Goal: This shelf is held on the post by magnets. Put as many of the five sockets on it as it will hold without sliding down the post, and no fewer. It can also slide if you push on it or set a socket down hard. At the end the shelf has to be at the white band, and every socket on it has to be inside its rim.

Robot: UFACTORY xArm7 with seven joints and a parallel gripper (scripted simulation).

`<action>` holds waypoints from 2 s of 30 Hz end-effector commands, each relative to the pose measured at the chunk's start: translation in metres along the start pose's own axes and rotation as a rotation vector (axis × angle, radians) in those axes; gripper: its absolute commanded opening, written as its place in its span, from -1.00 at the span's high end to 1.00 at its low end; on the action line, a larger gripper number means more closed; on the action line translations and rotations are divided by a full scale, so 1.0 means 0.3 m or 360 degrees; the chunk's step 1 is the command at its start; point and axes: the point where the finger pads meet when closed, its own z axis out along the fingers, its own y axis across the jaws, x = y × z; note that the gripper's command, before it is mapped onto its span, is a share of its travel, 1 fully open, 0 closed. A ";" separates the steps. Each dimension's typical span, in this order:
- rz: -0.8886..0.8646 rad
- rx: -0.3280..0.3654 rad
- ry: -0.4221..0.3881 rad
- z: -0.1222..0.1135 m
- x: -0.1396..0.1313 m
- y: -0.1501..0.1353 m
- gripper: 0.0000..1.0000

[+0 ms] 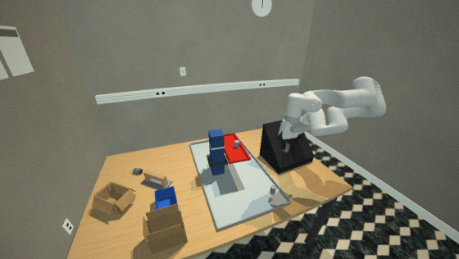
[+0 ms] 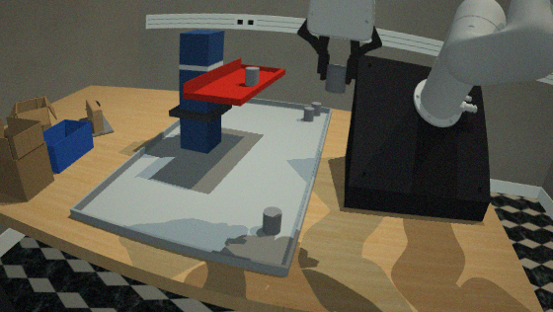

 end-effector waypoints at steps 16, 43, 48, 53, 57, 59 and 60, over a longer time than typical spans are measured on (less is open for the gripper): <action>-0.0004 -0.0011 0.0015 -0.022 -0.146 0.138 1.00; -0.0016 -0.0005 0.0001 -0.003 -0.423 0.273 1.00; -0.0106 -0.0005 0.0003 -0.005 -0.422 0.281 1.00; -0.0318 -0.0007 0.0006 -0.008 -0.420 0.299 1.00; -0.0441 -0.0008 0.0008 -0.010 -0.419 0.310 1.00; -0.0587 -0.0009 0.0010 -0.012 -0.417 0.322 1.00; -0.0668 -0.0010 0.0011 -0.013 -0.417 0.329 1.00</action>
